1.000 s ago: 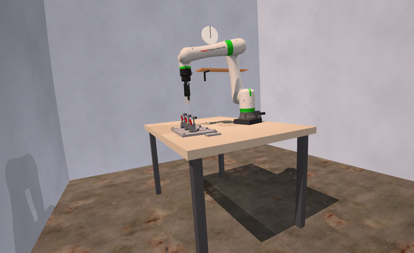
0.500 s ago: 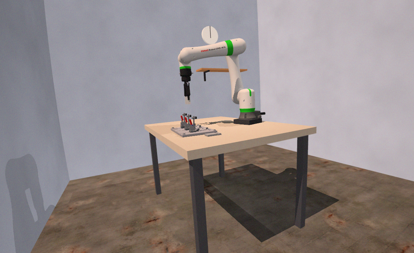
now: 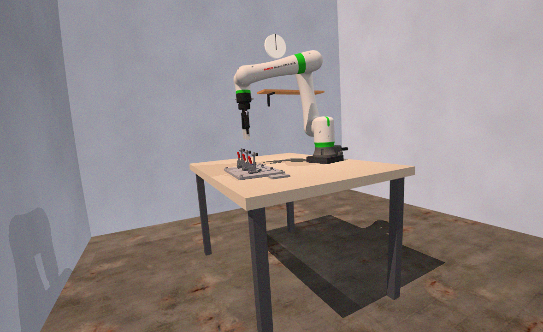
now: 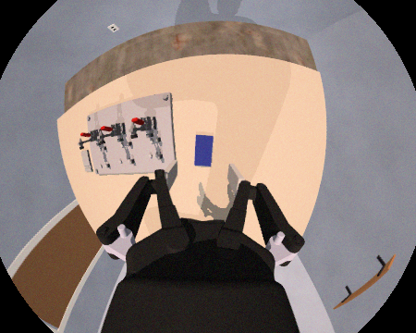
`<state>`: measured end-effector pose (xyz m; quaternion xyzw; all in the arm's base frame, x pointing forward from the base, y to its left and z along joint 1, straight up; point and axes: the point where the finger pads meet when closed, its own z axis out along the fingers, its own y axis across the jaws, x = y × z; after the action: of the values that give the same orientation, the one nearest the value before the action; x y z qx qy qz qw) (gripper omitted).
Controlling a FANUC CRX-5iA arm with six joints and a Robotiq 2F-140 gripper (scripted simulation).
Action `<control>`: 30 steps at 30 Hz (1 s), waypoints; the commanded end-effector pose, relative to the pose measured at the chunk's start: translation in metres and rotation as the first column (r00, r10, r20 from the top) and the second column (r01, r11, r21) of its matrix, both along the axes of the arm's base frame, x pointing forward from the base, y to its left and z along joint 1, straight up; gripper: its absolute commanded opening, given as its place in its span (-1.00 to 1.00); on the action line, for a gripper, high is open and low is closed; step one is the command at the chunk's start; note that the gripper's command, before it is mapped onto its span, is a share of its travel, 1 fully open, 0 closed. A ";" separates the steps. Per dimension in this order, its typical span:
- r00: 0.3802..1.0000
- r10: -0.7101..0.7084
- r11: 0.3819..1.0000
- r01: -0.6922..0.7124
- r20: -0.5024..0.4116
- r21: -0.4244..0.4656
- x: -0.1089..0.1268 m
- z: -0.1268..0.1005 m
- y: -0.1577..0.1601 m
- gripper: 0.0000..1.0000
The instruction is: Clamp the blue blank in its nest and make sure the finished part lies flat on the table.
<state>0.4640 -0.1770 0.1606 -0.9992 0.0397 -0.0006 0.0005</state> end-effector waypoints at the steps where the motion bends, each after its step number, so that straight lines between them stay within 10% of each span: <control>1: 1.000 0.000 1.000 0.000 0.001 0.000 0.000 -0.010 0.000 0.16; 30: 1.000 0.000 1.000 0.000 0.001 0.000 0.000 -0.121 0.000 0.16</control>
<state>0.4641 -0.1769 0.0452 -0.9992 0.0397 -0.0006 0.0005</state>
